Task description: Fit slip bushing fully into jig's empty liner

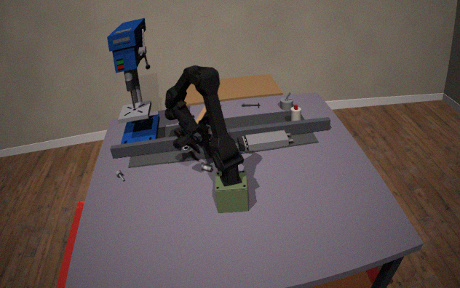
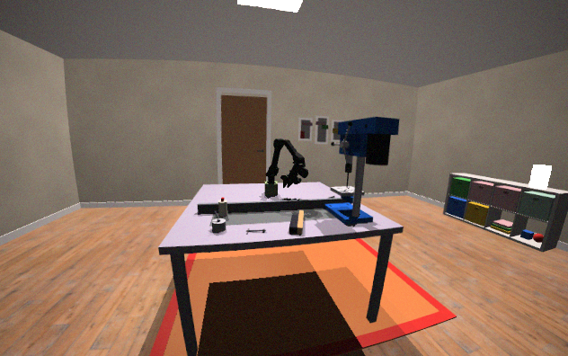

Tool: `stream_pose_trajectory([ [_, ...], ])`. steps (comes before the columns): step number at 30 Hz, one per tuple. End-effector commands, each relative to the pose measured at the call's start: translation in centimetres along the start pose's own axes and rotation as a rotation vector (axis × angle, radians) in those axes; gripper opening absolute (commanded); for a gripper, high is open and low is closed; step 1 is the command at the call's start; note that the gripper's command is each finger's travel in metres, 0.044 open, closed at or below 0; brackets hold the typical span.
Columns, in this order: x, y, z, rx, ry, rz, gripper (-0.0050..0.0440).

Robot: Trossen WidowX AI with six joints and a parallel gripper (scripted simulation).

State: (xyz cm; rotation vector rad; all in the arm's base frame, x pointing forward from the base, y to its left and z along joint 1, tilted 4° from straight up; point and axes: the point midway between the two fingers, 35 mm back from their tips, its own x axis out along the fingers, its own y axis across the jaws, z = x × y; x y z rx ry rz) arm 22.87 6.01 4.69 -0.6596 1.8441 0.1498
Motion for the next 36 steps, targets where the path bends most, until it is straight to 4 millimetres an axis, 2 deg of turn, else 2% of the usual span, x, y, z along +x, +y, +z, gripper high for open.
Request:
stream_pose_trajectory([
  [1, -0.2, 0.0, 0.5, -0.236, 0.020, -0.016, 0.0233],
  [4, -0.2, 0.0, 0.6, -0.355, 0.035, -0.020, 0.0233],
  [13, 0.0, 0.1, 0.5, -0.362, 0.040, -0.015, 0.0233],
  [18, 3.2, 0.5, 1.7, -0.361, 0.051, -0.015, 0.0233],
  [26, 3.5, 0.6, 1.8, -0.362, 0.050, -0.014, 0.0233],
  [32, 6.0, 1.0, 3.1, -0.361, 0.051, -0.013, 0.0233],
  [36, 6.6, 1.1, 3.3, -0.362, 0.050, -0.014, 0.0233],
])
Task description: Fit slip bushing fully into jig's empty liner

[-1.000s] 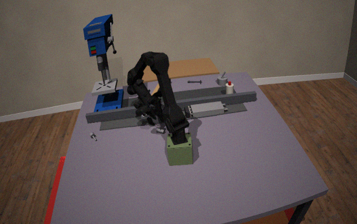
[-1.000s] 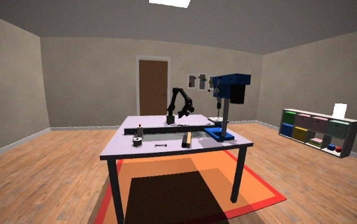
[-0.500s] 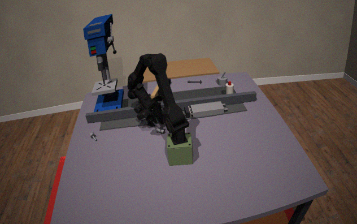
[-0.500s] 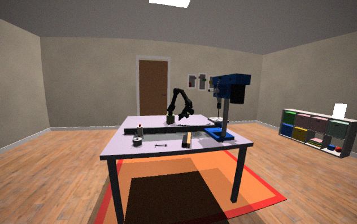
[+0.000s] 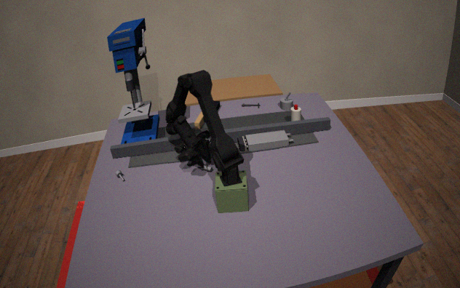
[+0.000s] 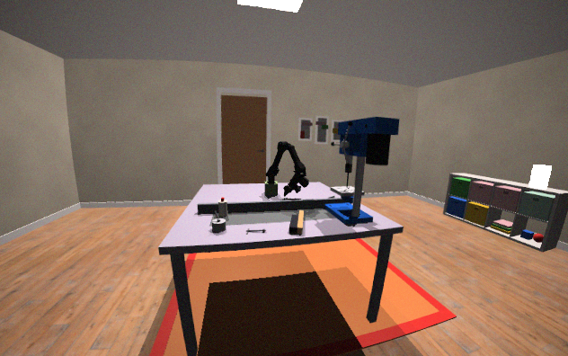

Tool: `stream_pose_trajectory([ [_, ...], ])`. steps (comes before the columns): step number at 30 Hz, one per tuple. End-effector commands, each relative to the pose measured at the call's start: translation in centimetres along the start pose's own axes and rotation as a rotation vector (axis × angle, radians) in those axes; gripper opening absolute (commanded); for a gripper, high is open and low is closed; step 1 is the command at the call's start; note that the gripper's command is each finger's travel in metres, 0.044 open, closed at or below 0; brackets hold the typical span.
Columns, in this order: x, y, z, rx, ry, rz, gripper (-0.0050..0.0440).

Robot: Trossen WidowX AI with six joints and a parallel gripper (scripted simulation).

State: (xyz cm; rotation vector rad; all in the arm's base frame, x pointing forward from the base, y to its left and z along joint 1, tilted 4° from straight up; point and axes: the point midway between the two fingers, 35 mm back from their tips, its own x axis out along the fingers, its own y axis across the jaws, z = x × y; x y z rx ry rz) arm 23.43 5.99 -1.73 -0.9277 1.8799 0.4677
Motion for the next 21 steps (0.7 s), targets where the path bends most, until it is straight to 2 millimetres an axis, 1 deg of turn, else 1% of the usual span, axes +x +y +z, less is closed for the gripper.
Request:
stream_pose_trajectory([
  [1, 1.1, -0.1, 0.6, -0.004, -0.001, -0.003, 0.0233],
  [18, 2.9, 0.0, 1.6, -0.003, -0.001, -0.002, 0.0233],
  [20, 2.8, -0.1, 1.7, -0.002, -0.004, -0.004, 0.0185],
  [21, 2.8, -0.1, 1.7, -0.002, -0.004, -0.004, 0.0178],
])
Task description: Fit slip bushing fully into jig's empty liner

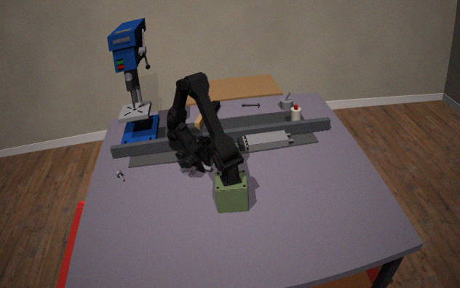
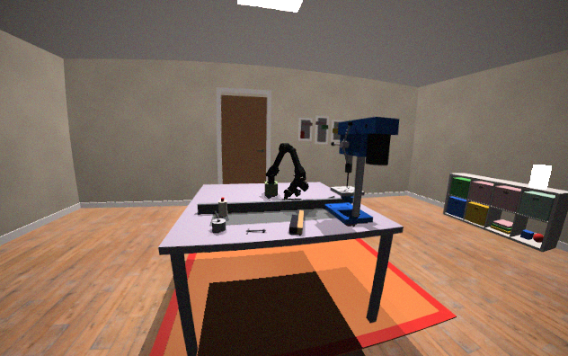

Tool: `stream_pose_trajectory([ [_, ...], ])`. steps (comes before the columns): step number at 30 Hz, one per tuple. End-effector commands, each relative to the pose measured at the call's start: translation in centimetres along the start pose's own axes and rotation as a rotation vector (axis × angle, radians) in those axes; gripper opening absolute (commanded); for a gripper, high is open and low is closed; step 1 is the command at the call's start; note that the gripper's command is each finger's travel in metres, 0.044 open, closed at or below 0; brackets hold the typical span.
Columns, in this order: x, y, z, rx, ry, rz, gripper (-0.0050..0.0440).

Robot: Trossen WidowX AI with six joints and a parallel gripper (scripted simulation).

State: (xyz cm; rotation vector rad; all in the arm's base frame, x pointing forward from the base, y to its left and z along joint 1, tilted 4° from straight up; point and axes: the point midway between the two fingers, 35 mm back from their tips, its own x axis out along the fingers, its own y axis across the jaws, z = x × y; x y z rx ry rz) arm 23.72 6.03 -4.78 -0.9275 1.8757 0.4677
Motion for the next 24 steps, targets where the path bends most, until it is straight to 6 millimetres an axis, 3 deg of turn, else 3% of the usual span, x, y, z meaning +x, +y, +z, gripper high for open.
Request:
stream_pose_trajectory([
  [1, 0.21, -0.10, 0.08, -0.003, 0.000, -0.002, 0.0173],
  [9, -0.23, -0.21, 0.21, 0.003, -0.015, -0.007, 0.0173],
  [18, -0.23, -0.21, 0.21, 0.003, -0.015, -0.007, 0.0113],
  [24, -0.23, -0.21, 0.21, 0.003, -0.015, -0.007, 0.0112],
])
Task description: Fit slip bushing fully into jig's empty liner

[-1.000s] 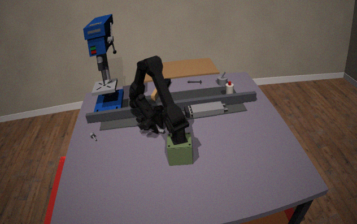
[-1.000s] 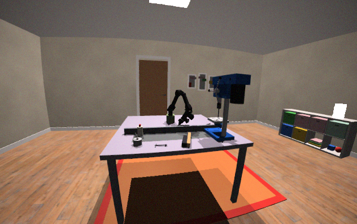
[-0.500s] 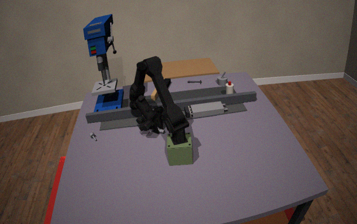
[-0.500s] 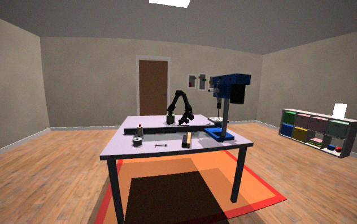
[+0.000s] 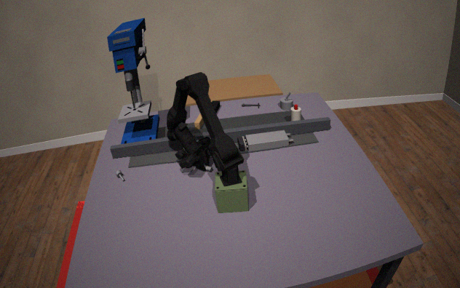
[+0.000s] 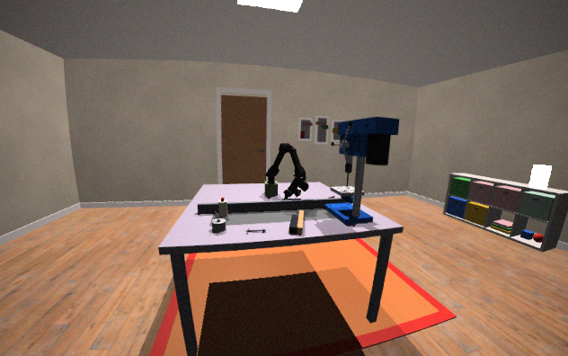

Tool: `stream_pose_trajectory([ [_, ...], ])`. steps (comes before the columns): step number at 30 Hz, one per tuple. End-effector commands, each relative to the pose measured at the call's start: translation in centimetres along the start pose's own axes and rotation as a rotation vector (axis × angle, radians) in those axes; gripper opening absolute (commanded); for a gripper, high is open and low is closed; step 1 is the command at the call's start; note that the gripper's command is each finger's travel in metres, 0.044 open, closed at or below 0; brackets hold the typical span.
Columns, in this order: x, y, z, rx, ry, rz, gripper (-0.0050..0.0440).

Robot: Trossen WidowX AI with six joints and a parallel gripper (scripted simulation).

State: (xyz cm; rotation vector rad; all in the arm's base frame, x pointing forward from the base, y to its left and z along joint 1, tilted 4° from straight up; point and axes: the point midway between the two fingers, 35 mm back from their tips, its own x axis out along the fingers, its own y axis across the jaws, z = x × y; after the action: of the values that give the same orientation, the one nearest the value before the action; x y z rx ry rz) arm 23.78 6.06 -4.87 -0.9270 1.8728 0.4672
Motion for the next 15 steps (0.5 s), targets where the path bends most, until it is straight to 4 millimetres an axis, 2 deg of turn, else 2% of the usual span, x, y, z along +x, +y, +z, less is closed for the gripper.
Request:
stream_pose_trajectory([
  [1, -0.29, -0.19, 0.11, 0.003, -0.012, -0.006, 0.0112],
  [15, -0.72, -0.20, -0.78, 0.005, -0.170, -0.005, 0.0112],
])
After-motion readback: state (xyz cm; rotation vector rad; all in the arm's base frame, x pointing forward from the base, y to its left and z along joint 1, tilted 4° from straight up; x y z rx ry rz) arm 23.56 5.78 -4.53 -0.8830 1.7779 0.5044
